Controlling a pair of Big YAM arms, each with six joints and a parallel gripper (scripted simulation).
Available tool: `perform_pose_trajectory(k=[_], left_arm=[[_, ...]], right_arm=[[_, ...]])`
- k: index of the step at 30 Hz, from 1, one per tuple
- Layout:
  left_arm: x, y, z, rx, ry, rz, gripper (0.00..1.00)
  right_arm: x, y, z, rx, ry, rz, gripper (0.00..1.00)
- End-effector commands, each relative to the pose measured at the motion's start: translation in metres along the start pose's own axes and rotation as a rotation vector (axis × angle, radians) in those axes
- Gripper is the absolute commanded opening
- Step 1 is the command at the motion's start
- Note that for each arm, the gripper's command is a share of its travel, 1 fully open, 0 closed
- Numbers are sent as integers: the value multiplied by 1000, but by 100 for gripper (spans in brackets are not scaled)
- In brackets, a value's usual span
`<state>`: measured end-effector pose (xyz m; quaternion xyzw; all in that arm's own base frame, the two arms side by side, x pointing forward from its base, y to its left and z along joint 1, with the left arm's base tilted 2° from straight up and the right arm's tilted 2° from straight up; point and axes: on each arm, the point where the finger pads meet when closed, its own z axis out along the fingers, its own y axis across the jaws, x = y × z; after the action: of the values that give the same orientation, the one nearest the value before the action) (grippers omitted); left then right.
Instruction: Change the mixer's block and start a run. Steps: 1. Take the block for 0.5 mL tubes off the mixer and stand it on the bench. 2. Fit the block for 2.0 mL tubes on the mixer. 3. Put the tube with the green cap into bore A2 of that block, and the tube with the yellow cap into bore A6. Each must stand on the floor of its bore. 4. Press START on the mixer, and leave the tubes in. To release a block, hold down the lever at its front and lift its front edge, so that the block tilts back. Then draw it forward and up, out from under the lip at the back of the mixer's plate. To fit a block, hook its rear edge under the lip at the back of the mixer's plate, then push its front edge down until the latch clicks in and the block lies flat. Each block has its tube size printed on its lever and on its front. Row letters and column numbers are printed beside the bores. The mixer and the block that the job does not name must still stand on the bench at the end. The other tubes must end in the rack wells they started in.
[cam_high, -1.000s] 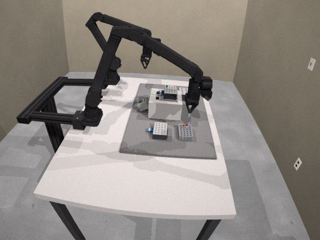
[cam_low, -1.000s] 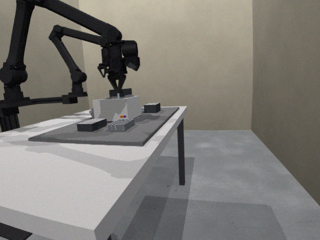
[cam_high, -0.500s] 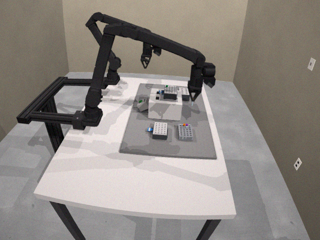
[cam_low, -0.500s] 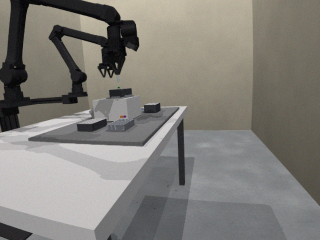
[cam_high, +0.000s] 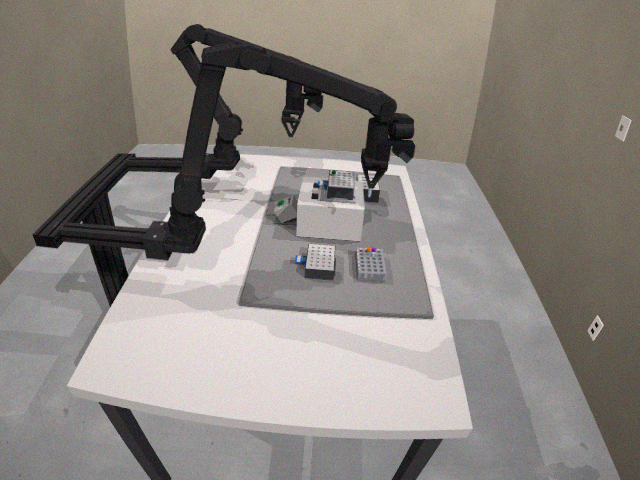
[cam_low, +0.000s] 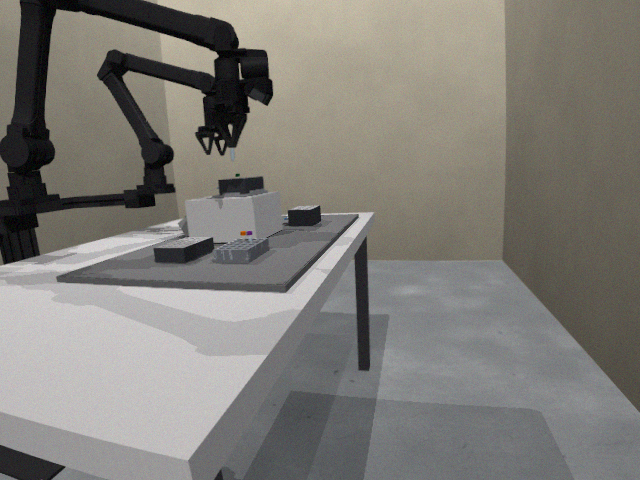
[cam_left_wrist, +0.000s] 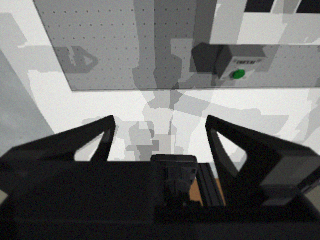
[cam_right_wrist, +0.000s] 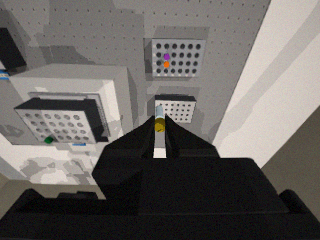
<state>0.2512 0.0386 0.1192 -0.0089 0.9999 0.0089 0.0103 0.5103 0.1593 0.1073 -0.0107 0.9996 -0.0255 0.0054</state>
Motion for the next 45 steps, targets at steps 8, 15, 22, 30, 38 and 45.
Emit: perform_pose_trajectory(k=[8, 15, 22, 30, 38, 45], left_arm=[[0, -1, -3, 3, -9, -7, 100], [-4, 0, -7, 2, -20, -7, 100], [-12, 1, -14, -1, -40, -7, 100], [-22, 2, -25, -5, -69, -8, 100], [-24, 3, -28, -6, -75, -8, 100], [-26, 3, -30, -7, -80, -8, 100]], right_arm=[[19, 27, -10, -3, -28, 61, 9], [38, 70, -22, -21, -48, 47, 9], [47, 71, -21, -12, -41, 84, 9], [78, 123, -9, -8, -16, 63, 9], [83, 145, -6, -4, -18, 84, 9], [104, 157, 38, 20, 8, 67, 9]])
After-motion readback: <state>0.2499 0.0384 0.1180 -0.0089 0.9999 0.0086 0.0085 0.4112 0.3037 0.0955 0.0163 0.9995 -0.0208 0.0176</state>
